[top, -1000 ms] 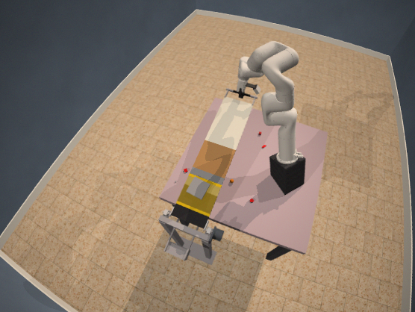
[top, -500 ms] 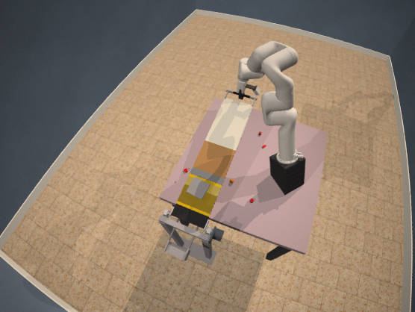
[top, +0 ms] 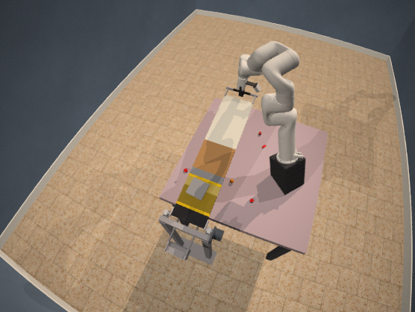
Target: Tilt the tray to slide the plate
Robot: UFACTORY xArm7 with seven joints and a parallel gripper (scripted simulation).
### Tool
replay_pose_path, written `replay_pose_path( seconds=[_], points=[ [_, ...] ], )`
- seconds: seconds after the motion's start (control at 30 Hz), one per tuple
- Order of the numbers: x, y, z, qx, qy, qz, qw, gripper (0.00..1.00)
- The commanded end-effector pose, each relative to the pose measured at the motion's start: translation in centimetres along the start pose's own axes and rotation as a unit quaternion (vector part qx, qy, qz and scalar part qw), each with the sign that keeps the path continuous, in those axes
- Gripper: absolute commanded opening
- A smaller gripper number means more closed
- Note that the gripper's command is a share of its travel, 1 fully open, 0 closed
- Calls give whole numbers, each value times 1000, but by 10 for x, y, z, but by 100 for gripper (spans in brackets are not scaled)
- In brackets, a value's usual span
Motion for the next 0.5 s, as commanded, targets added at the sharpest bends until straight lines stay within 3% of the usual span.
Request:
replay_pose_path(
  seconds=[0.0,0.47],
  points=[
    [0,-24,-6,-1,0,2,1000,0],
    [0,-31,-7,-1,0,2,1000,0]
  ],
)
Point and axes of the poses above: the point where the finger pads meet when closed, its own y axis back along the fingers, its own z axis across the jaws, x = y × z, the point moved 5 cm from there along y, back along the fingers, and after that the axes turned 9 degrees about y, right-handed, at the moved point
